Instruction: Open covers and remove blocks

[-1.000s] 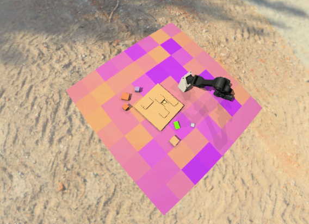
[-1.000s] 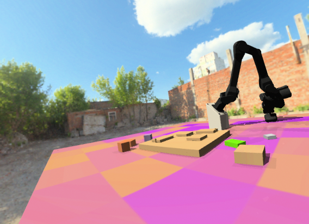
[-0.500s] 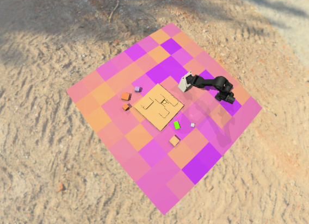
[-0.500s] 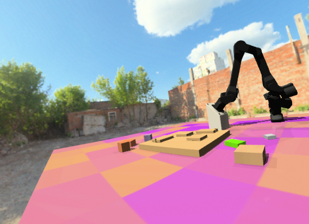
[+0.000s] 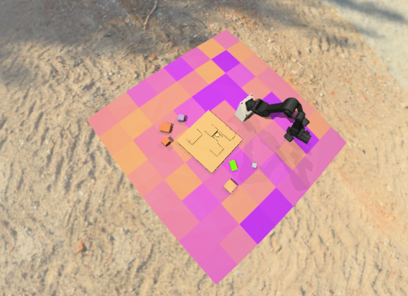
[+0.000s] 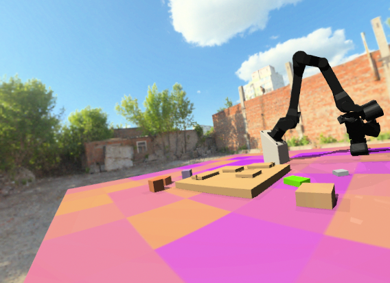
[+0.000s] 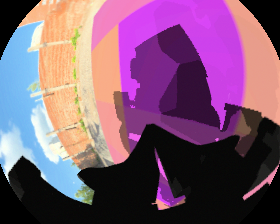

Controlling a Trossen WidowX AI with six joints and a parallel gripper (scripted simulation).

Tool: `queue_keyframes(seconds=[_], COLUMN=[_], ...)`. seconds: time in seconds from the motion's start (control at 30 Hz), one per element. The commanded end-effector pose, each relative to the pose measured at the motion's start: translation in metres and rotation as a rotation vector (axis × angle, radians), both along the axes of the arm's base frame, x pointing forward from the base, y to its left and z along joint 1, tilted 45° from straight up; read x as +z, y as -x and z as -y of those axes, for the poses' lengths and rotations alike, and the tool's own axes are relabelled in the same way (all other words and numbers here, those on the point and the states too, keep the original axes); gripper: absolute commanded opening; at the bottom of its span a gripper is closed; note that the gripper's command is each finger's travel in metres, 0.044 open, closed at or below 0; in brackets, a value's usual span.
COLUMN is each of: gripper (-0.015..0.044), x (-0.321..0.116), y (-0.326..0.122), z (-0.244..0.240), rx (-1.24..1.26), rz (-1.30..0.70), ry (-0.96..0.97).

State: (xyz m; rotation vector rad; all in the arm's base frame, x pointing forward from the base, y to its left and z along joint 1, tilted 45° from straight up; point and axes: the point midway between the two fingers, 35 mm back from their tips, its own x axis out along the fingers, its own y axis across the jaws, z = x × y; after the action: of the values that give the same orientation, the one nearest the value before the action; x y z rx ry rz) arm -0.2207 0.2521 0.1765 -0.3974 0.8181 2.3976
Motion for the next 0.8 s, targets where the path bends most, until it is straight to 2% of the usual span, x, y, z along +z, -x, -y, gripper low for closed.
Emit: queue_keyframes(seconds=[0.0, 0.47, 0.77], gripper=[0.0, 0.0, 0.0], x=[0.012, 0.04, 0.048], y=[-0.013, -0.066, -0.102], z=[-0.013, -0.049, -0.065], rx=[-0.069, -0.296, -0.384], rz=[-0.013, -0.038, 0.013], ry=[-0.031, -0.103, -0.173])
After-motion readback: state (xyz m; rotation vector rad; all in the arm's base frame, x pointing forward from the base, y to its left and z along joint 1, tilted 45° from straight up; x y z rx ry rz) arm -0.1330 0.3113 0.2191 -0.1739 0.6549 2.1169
